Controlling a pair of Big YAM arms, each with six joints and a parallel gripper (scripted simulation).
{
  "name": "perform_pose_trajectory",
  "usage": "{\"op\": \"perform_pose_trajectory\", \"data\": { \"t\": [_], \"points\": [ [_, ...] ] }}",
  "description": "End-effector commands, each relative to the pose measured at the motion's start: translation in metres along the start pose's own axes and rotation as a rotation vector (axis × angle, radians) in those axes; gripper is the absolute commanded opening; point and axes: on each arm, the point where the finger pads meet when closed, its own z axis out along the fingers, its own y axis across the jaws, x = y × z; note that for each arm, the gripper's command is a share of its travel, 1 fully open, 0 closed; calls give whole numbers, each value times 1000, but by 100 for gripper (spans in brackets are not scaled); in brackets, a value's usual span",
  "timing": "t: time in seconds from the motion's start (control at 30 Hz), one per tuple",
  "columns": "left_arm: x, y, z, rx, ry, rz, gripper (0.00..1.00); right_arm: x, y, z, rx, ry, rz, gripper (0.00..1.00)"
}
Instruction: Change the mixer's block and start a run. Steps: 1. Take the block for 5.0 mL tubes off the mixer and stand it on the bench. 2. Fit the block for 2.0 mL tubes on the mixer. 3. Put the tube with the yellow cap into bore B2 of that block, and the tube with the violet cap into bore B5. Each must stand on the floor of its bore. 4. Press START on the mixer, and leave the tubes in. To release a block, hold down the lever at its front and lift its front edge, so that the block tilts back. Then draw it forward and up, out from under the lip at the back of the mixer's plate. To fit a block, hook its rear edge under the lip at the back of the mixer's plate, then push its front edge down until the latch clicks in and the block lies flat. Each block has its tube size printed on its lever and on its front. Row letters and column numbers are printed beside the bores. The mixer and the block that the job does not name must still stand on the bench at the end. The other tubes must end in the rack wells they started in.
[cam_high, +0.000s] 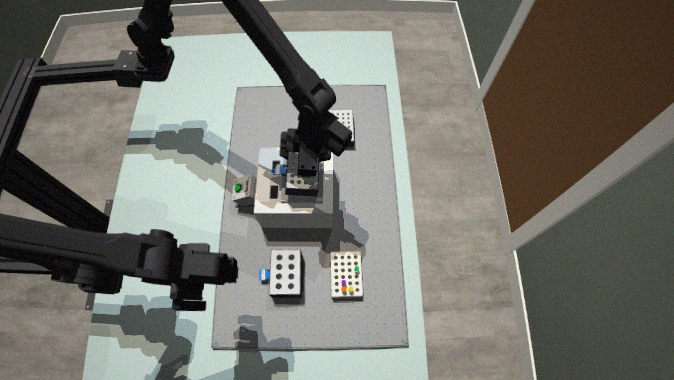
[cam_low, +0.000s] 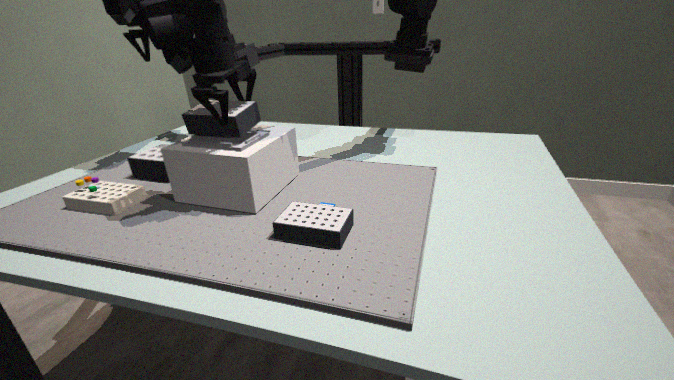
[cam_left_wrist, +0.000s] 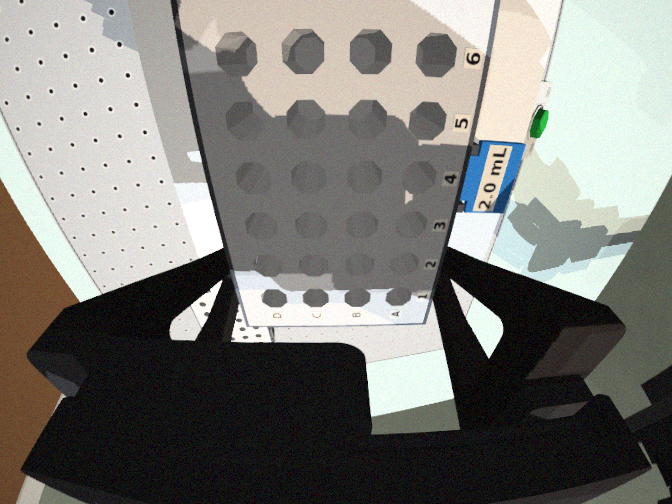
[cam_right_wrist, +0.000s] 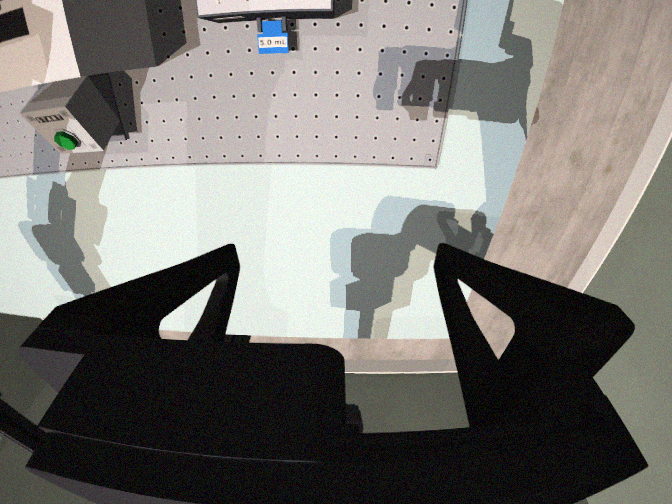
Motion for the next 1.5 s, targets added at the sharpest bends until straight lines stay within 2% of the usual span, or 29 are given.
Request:
{"op": "perform_pose_trajectory", "data": {
  "t": [0.0, 0.47, 0.93, 1.47],
  "points": [
    [-29, 28, -66, -115, -93, -7, 0, -27, -6, -19, 6, -71, 5, 100],
    [-15, 37, -36, -84, -70, -27, 0, -10, -3, -8, 2, -35, 1, 100],
    [-19, 14, -49, -75, -53, 37, 0, -13, -3, -10, 2, -41, 1, 100],
    [-31, 21, -63, -118, -84, 42, 0, -27, -5, -19, 4, -68, 4, 100]
  ]
}}
